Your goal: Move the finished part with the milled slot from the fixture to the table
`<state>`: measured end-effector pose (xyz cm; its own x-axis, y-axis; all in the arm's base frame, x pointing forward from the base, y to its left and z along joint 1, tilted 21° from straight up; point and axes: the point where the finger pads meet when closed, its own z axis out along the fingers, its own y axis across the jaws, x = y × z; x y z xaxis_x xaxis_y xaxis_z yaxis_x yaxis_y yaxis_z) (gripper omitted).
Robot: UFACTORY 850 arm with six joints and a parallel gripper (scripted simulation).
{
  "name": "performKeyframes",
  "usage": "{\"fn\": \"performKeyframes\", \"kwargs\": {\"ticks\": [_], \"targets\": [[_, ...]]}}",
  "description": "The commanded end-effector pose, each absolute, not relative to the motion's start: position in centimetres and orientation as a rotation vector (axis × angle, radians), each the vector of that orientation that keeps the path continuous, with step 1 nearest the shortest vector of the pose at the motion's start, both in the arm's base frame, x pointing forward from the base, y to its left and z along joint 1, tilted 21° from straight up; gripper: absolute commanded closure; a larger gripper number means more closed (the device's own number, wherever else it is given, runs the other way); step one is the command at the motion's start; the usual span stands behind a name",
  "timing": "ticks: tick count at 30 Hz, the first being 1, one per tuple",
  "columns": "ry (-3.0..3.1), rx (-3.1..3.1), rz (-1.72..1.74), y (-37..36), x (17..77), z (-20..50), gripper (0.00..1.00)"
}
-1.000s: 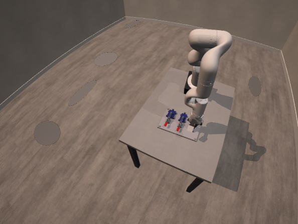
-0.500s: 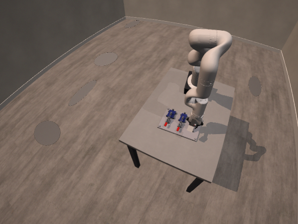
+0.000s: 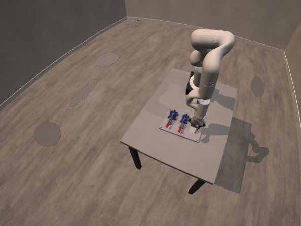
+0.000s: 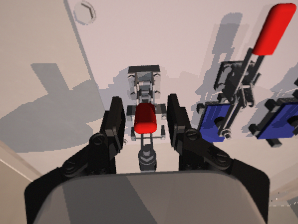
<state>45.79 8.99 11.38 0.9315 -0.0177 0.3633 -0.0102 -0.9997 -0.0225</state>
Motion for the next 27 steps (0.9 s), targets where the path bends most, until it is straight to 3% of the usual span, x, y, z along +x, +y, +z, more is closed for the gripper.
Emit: {"fn": "performKeyframes", "kwargs": {"ticks": [1,27], "targets": [[0.022,-3.067,-0.579,9.0,45.8,11.4,0.53],[0.022,-3.067,-0.579,8.9,44.1,15.8,0.53]]}}
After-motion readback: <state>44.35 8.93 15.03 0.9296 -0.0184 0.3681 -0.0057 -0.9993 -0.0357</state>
